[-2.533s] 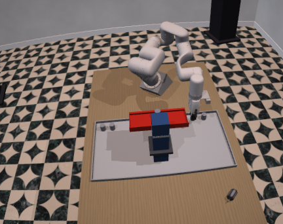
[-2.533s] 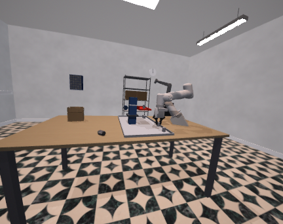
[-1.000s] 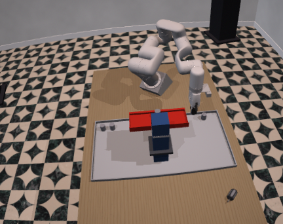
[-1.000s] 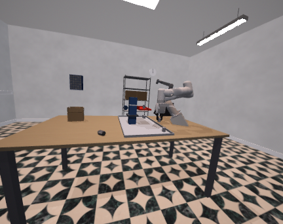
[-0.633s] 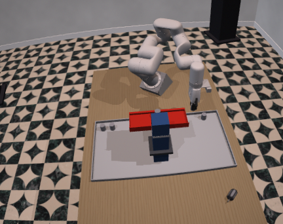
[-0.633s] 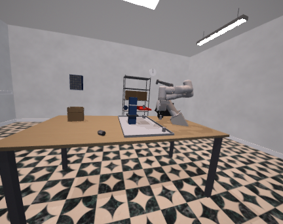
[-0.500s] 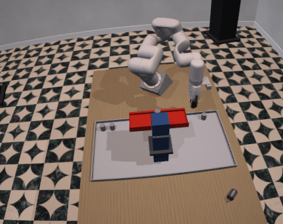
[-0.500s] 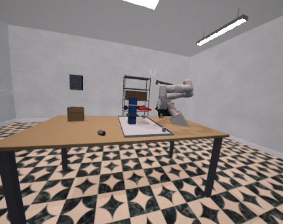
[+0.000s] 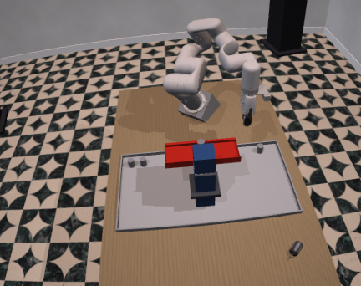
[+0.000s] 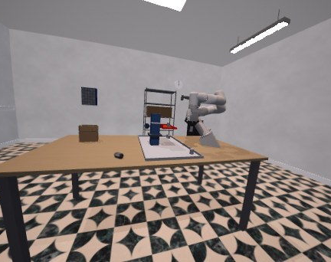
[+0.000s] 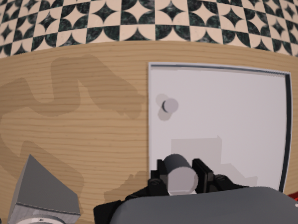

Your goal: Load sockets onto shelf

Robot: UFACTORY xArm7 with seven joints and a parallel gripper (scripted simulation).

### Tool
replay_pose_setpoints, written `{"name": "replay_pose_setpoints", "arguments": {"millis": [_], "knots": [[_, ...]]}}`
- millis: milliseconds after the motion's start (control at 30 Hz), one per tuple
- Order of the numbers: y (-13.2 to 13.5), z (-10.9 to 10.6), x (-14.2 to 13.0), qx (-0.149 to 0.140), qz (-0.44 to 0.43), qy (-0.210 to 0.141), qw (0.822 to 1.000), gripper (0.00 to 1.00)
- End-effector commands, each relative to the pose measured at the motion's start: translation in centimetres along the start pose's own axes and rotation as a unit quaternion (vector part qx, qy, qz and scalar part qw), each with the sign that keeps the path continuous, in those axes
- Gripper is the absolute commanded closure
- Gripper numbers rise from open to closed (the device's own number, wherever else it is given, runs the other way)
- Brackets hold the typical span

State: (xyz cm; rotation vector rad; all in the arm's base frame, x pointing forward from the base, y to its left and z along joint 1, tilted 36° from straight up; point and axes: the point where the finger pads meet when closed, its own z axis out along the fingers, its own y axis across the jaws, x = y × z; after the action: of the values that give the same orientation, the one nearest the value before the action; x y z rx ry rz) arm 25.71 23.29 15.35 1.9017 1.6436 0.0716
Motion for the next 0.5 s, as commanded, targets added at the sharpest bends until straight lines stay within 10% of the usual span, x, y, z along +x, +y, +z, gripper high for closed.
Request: {"name": "replay_pose_setpoints", "arguments": {"millis": [0, 467], "knots": [[-0.7, -2.1, 0.1, 0.0, -0.001, 0.001, 1.0, 1.0], [-2.3, -6.4, 0.0, 0.0, -0.001, 0.001, 1.0, 1.0]]}}
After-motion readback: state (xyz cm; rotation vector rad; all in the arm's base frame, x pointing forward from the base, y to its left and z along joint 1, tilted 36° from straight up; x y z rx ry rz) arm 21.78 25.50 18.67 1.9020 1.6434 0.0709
